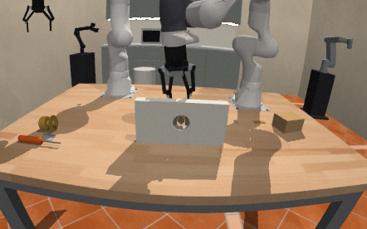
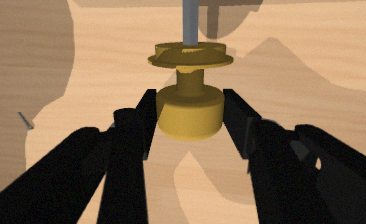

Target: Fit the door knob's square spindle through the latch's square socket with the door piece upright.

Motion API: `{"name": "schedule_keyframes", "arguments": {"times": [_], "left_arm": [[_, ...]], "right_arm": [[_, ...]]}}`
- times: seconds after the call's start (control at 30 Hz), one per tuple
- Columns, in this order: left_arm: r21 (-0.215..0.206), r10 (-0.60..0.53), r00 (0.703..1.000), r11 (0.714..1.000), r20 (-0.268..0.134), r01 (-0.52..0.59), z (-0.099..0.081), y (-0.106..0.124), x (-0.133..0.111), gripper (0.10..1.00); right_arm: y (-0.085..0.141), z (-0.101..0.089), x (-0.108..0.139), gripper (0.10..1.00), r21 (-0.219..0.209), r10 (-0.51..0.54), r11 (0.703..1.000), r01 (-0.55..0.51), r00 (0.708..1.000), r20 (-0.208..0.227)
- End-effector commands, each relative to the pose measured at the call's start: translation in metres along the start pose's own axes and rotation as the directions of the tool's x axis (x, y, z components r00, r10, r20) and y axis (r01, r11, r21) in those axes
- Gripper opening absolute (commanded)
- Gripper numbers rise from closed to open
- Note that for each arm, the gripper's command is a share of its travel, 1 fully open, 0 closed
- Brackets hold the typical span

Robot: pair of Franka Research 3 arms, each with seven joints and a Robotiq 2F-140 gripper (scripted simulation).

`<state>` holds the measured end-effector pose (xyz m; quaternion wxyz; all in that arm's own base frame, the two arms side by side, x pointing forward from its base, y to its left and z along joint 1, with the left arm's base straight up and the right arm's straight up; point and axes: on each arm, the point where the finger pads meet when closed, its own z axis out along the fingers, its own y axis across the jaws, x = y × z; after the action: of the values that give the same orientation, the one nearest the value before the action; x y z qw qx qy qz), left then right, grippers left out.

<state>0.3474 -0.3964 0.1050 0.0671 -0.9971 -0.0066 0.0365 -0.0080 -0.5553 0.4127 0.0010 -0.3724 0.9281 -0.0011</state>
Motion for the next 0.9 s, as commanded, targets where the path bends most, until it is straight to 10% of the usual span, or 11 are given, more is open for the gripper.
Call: {"name": "schedule_keyframes", "arguments": {"times": [0.0,0.87], "left_arm": [[-0.001,0.007,1.000,1.000,-0.005,-0.007,-0.0026,0.0000,0.0032,0.418],[-0.001,0.007,1.000,1.000,-0.005,-0.007,-0.0030,-0.0001,0.0082,0.418]], "right_arm": [[0.0021,-0.0003,0.0009,1.000,-0.003,-0.004,1.000,0.004,1.000,-0.001],[0.0021,-0.0003,0.0009,1.000,-0.003,-0.004,1.000,0.004,1.000,-0.001]]}}
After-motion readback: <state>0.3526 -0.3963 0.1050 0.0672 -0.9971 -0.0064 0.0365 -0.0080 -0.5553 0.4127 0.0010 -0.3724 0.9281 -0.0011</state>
